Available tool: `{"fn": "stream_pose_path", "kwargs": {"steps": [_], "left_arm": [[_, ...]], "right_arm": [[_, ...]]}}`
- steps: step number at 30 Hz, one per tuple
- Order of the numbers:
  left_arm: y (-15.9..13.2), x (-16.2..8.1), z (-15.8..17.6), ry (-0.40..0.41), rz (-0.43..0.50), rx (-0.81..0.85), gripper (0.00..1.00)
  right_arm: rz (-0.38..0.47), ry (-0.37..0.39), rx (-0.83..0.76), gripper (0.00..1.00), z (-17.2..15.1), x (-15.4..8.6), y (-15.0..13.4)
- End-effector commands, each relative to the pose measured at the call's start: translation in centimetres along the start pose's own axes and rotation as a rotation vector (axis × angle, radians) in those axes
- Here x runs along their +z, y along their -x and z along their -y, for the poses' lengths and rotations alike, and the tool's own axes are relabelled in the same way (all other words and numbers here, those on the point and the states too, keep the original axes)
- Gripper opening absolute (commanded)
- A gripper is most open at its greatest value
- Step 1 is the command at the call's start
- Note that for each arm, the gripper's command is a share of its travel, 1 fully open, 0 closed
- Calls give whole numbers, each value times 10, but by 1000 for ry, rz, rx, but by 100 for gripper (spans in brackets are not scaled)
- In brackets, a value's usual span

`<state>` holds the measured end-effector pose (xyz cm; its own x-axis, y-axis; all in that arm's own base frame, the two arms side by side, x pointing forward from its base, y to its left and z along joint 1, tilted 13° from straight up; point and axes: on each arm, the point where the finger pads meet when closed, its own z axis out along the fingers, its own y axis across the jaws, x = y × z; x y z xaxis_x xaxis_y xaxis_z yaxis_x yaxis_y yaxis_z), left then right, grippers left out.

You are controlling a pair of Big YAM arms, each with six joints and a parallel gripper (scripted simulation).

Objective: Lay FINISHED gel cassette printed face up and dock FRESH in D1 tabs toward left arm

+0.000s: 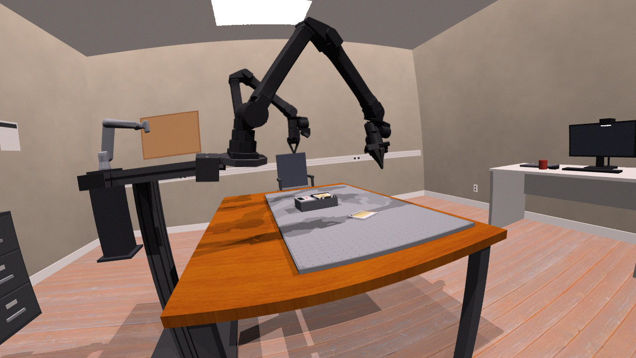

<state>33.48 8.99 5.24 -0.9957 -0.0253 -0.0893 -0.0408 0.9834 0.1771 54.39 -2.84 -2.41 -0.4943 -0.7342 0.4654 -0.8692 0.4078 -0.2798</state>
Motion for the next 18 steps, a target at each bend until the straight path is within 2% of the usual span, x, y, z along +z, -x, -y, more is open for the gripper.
{"fn": "stream_pose_path", "kwargs": {"steps": [1,4,8,11,18], "left_arm": [[8,-6,-1,7,32,-15,0],[8,-6,-1,7,32,-15,0],[8,-6,-1,7,32,-15,0],[8,-6,-1,7,32,-15,0],[8,-6,-1,7,32,-15,0]], "right_arm": [[45,-17,158,0,14,-17,-25],[53,-8,189,0,13,-17,-30],[84,29,313,0,8,-17,-49],[88,33,329,0,4,-17,-64],[125,82,493,0,-9,-18,-97]]}}
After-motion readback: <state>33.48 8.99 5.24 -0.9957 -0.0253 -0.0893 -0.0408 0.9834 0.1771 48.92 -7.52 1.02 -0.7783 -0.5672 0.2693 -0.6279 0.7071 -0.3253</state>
